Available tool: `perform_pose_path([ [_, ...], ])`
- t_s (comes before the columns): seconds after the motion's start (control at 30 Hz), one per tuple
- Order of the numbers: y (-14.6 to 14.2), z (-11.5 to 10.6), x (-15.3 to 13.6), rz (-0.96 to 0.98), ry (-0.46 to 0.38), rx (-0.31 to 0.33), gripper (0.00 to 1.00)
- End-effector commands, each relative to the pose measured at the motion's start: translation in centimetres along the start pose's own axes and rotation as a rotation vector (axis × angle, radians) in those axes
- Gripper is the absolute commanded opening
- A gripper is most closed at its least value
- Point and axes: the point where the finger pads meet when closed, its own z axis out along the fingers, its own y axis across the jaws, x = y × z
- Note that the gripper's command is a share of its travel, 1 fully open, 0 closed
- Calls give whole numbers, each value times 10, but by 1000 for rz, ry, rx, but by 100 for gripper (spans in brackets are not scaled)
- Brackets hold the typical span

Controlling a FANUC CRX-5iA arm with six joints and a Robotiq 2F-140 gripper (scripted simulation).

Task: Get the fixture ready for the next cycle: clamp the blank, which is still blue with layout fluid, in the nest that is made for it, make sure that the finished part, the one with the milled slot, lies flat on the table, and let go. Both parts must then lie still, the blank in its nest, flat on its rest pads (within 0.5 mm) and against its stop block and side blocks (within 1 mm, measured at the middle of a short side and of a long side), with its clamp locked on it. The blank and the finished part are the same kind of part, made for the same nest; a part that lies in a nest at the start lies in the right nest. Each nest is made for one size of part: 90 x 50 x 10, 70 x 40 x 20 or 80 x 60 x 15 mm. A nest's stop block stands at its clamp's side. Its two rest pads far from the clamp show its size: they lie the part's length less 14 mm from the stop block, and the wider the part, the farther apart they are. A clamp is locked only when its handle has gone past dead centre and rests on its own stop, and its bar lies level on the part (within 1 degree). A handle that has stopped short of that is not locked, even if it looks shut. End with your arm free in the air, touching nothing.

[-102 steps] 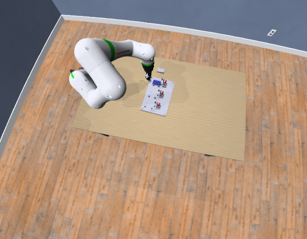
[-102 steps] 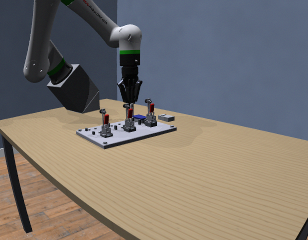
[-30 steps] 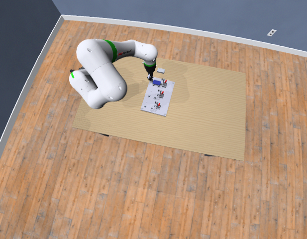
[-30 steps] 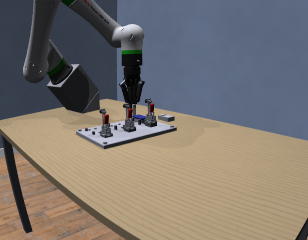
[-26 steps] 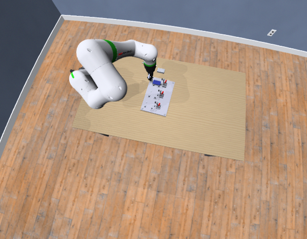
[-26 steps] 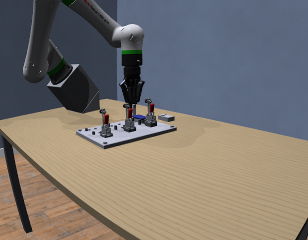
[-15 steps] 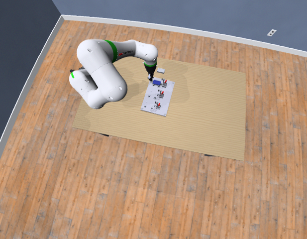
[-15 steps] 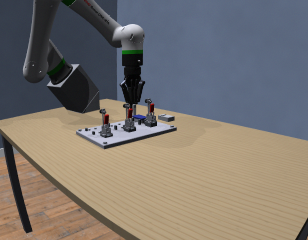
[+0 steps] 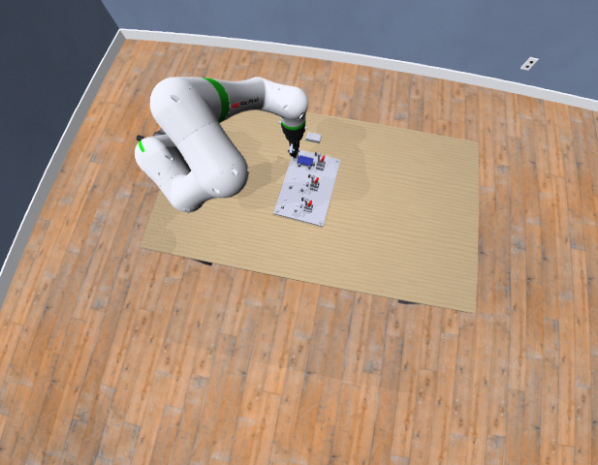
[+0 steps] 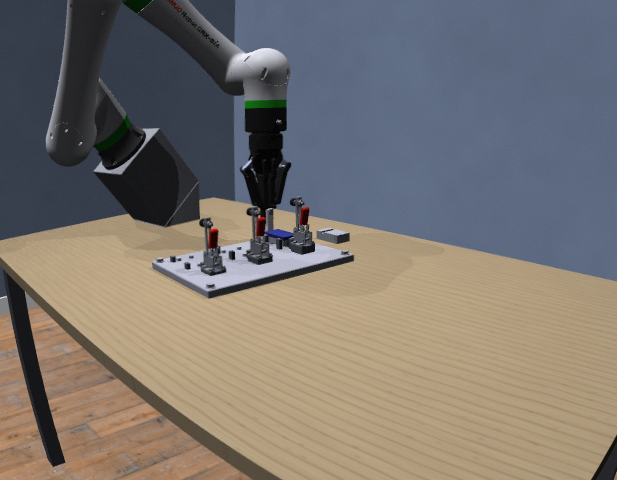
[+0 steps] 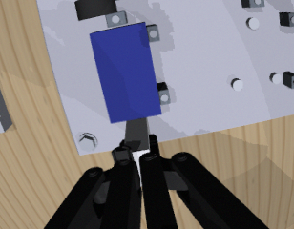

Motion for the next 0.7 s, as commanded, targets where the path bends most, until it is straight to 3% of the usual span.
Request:
perform_pose_path([
  [0.0, 0, 0, 2, 0, 0, 0, 0],
  [0.67, 0, 0, -9, 0, 0, 0, 0],
])
